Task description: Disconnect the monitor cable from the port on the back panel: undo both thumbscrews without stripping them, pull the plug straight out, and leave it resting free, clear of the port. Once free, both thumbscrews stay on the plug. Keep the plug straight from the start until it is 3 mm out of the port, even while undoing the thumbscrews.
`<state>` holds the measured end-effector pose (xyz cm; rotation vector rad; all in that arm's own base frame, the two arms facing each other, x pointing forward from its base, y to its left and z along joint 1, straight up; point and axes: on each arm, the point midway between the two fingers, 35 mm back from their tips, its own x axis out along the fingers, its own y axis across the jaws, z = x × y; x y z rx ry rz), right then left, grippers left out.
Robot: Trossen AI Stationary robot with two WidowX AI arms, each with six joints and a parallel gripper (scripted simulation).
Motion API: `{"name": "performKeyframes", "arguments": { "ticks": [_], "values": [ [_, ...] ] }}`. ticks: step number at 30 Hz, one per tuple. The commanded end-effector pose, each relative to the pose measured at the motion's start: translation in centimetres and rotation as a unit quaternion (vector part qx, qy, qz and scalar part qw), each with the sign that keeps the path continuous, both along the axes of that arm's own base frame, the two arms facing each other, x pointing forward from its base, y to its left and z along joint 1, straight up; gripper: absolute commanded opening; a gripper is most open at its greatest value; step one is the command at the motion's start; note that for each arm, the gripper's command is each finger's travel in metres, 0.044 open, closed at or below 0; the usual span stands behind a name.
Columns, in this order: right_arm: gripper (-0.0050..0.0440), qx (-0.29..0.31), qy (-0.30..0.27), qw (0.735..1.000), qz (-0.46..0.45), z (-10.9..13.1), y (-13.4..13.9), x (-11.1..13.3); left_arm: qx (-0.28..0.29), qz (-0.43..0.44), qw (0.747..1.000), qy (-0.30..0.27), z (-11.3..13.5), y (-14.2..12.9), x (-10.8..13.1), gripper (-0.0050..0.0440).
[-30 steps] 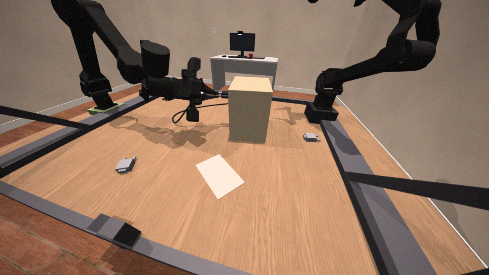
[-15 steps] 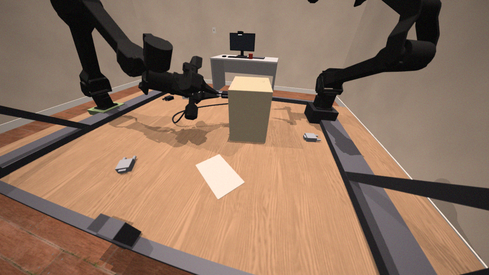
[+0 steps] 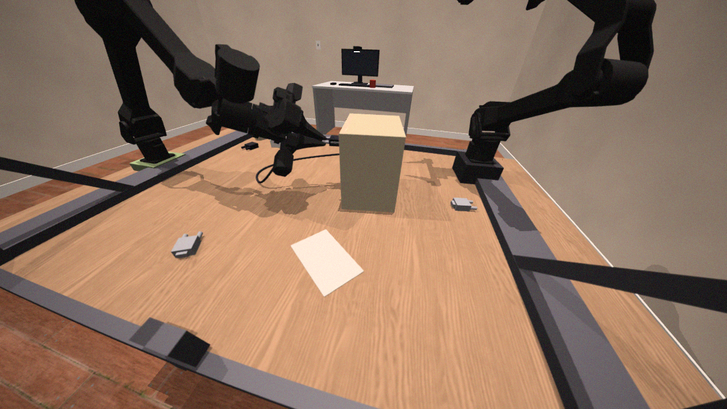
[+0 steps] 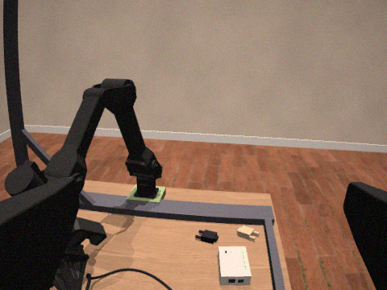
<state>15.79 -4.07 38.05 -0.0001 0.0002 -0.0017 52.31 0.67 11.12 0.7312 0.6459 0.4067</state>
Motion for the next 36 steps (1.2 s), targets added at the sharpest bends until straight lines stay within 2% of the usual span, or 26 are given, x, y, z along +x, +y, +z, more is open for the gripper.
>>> {"name": "performKeyframes", "arguments": {
  "ticks": [1,10,12,16,29,33,36],
  "values": [
    [0.044,-0.003,-0.001,1.0,0.001,0.27,0.12,-0.03,-0.005,0.0,1.0,-0.014,1.28,-0.03,0.13,0.012],
    [0.044,-0.003,-0.001,1.0,0.001,0.27,0.12,-0.03,-0.005,0.0,1.0,-0.014,1.28,-0.03,0.13,0.0336],
    [0.044,-0.003,-0.001,1.0,0.001,0.27,0.12,-0.03,-0.005,0.0,1.0,-0.014,1.28,-0.03,0.13,0.0336],
    [0.044,-0.003,-0.001,1.0,0.001,0.27,0.12,-0.03,-0.005,0.0,1.0,-0.014,1.28,-0.03,0.13,0.0432],
    [0.044,-0.003,-0.001,1.0,0.001,0.27,0.12,-0.03,0.006,-0.002,1.0,-0.013,1.25,-0.05,0.22,0.044],
    [0.044,-0.003,-0.001,1.0,0.001,0.27,0.12,-0.03,0.075,-0.012,0.997,-0.008,1.0,-0.24,0.68,0.044],
    [0.044,-0.003,-0.001,1.0,0.001,0.27,0.12,-0.03,0.156,-0.015,0.988,0.011,0.45,-0.38,0.77,0.044]
  ]
}}
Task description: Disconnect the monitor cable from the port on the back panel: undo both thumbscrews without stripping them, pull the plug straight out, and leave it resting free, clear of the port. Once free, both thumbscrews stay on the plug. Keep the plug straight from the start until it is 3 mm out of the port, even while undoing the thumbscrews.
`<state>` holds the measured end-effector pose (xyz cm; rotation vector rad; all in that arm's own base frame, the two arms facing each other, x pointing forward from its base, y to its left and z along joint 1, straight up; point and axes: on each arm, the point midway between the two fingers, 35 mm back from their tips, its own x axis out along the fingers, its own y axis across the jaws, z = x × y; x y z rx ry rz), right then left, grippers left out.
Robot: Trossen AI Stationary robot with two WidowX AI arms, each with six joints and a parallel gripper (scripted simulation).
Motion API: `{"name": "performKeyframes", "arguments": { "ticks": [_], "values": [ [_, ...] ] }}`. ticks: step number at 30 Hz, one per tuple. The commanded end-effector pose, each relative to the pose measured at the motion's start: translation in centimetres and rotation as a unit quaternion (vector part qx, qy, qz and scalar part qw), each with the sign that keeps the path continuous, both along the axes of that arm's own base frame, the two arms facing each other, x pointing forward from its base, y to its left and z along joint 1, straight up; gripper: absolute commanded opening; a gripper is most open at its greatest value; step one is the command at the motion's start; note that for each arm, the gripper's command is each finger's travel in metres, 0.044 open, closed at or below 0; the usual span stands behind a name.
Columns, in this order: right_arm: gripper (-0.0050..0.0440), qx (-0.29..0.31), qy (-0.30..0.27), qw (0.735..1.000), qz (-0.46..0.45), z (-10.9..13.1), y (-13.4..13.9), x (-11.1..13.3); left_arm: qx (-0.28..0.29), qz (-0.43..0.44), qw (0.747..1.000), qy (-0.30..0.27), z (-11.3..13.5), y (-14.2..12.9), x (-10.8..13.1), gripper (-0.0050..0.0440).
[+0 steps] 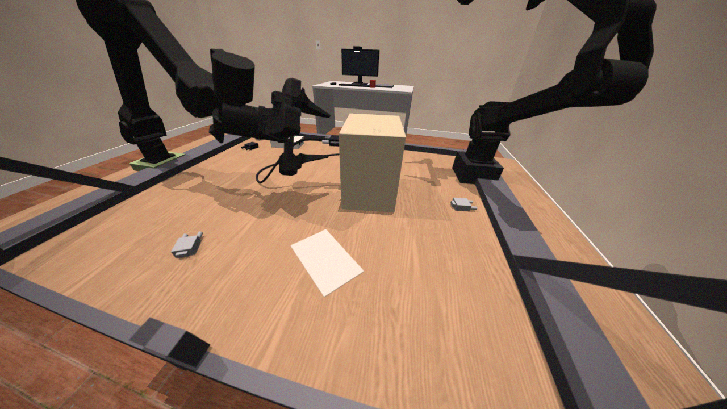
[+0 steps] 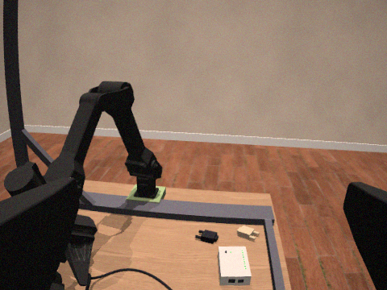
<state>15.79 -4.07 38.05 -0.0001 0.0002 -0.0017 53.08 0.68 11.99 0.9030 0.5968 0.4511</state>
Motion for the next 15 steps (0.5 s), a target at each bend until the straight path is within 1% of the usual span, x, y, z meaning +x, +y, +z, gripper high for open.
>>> {"name": "performKeyframes", "arguments": {
  "ticks": [1,3,8,13,15],
  "values": [
    [0.044,-0.003,-0.001,1.0,0.001,0.27,0.12,-0.03,0.089,-0.001,0.996,0.021,-0.62,-0.43,-0.05,0.044],
    [0.044,-0.003,-0.001,1.0,0.001,0.27,0.12,-0.03,0.127,0.001,0.992,0.028,-0.66,-0.49,-0.1,0.044],
    [0.044,-0.003,-0.001,1.0,0.001,0.27,0.12,-0.03,0.191,0.017,0.981,0.037,-0.68,-0.57,-0.47,0.044],
    [0.044,-0.003,-0.001,1.0,0.001,0.27,0.12,-0.03,0.198,0.019,0.979,0.039,-0.73,-0.58,-0.54,0.044],
    [0.044,-0.003,-0.001,1.0,0.001,0.27,0.12,-0.03,0.198,0.019,0.979,0.039,-0.73,-0.58,-0.54,0.0392]
  ]
}}
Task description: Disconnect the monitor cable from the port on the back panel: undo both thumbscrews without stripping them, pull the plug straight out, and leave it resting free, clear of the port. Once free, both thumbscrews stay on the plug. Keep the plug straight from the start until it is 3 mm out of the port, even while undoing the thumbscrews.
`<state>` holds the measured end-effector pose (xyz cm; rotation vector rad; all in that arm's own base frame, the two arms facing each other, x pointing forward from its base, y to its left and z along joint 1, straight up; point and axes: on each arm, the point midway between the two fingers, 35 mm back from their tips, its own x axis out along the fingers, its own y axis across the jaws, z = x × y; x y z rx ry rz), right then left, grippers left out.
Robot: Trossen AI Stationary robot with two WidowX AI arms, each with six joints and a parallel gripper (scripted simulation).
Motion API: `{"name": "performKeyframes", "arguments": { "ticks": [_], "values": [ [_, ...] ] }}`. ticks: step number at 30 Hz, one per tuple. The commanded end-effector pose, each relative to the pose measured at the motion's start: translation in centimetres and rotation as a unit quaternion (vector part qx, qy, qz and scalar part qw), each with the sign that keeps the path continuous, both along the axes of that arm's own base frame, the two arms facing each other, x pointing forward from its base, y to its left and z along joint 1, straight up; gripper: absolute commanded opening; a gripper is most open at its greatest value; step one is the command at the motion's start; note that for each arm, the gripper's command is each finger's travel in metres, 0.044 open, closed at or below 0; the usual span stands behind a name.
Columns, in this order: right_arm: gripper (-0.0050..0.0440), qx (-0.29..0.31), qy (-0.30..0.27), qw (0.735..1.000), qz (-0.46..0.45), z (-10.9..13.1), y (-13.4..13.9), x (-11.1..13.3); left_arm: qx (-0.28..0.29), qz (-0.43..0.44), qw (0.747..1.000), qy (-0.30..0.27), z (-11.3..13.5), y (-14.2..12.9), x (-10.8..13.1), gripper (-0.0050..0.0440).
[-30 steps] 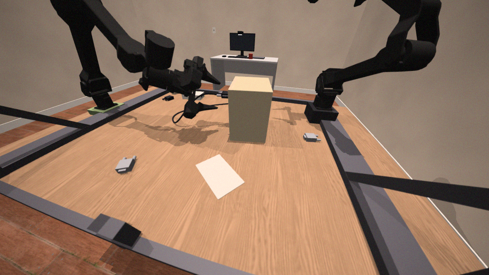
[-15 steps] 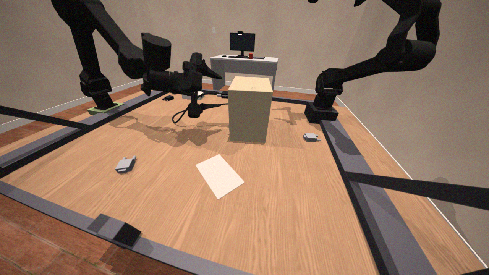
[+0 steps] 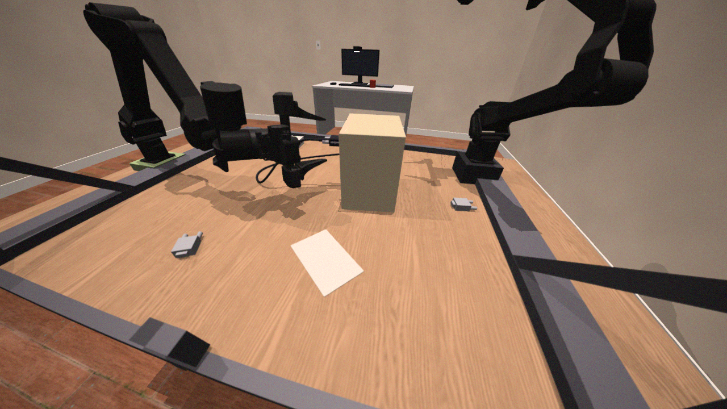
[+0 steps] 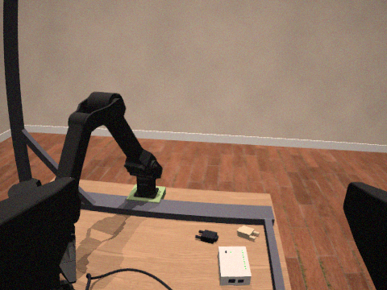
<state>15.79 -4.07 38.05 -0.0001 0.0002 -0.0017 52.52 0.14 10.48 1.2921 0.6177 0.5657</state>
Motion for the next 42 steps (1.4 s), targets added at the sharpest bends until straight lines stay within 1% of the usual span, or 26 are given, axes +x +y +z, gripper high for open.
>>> {"name": "performKeyframes", "arguments": {
  "ticks": [1,10,12,18,19,29,36,39,42],
  "values": [
    [0.044,-0.003,-0.001,1.0,0.001,0.27,0.12,-0.03,0.005,0.002,1.0,-0.007,0.78,-0.04,0.02,0.0368],
    [0.044,-0.003,-0.001,1.0,0.001,0.27,0.12,-0.03,0.005,0.002,1.0,-0.007,0.78,-0.04,0.02,0.0152],
    [0.044,-0.003,-0.001,1.0,0.001,0.27,0.12,-0.03,0.005,0.002,1.0,-0.007,0.78,-0.04,0.02,0.0152],
    [0.044,-0.003,-0.001,1.0,0.001,0.27,0.12,-0.03,0.005,0.002,1.0,-0.007,0.78,-0.04,0.02,0.0008],
    [0.044,-0.003,-0.001,1.0,0.001,0.27,0.12,-0.03,0.005,0.002,1.0,-0.007,0.78,-0.04,0.02,0.0],
    [0.044,-0.003,-0.001,1.0,0.001,0.27,0.12,-0.03,-0.004,0.002,1.0,-0.009,0.82,-0.03,0.02,0.0],
    [0.044,-0.003,-0.001,1.0,0.001,0.27,0.12,-0.03,-0.045,0.002,0.999,-0.016,0.99,0.01,-0.01,0.0],
    [0.044,-0.003,-0.001,1.0,0.001,0.27,0.12,-0.03,-0.049,0.002,0.999,-0.016,1.01,0.01,-0.01,0.0],
    [0.044,-0.003,-0.001,1.0,0.001,0.27,0.12,-0.03,-0.073,0.001,0.997,-0.021,1.12,0.04,0.02,0.0]
  ]
}}
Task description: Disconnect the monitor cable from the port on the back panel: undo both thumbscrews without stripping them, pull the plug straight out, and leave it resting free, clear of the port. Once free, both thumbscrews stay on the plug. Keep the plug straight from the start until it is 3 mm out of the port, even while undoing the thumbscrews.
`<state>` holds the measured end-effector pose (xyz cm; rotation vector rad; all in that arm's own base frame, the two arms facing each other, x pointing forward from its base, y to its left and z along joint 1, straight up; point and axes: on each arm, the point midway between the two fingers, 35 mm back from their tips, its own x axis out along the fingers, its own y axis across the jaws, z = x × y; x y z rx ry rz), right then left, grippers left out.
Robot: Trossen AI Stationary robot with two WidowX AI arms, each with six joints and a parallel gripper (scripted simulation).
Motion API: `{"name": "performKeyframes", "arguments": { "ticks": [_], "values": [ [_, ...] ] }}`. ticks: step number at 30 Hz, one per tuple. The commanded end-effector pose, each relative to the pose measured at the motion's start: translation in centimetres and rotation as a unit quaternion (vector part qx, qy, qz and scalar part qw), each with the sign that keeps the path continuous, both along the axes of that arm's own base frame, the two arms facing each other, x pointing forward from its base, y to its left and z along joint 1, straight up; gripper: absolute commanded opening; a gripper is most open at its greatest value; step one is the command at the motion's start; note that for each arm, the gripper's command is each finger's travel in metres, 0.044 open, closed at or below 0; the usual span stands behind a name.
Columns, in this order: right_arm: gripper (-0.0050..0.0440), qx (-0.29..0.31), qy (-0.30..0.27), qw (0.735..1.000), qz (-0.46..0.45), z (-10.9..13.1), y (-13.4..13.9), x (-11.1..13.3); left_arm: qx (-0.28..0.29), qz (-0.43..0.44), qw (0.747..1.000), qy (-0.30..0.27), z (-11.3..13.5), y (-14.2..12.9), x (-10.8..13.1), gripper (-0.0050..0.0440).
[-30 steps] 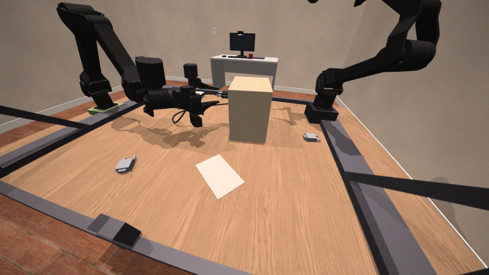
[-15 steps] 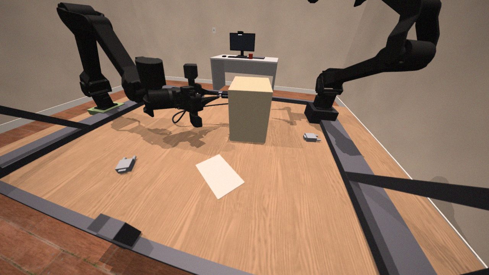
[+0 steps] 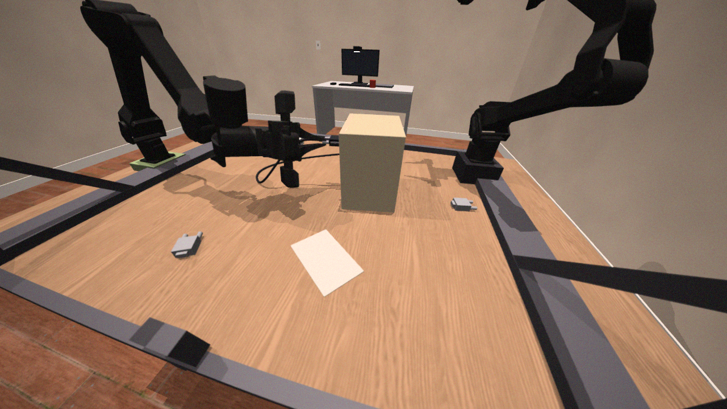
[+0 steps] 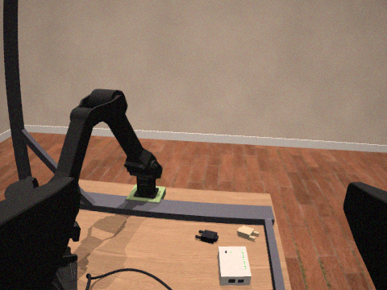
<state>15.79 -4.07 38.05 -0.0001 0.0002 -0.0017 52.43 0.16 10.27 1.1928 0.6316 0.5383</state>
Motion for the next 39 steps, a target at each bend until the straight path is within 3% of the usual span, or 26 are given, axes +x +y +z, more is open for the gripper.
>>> {"name": "performKeyframes", "arguments": {
  "ticks": [1,39],
  "values": [
    [0.044,-0.003,-0.001,1.0,0.001,0.27,0.12,-0.03,-0.029,0.0,0.999,-0.016,1.35,0.03,0.11,0.0],
    [0.044,-0.003,-0.001,1.0,0.001,0.27,0.12,-0.03,-0.199,-0.002,0.979,-0.046,2.01,0.38,0.03,0.0]
  ]
}}
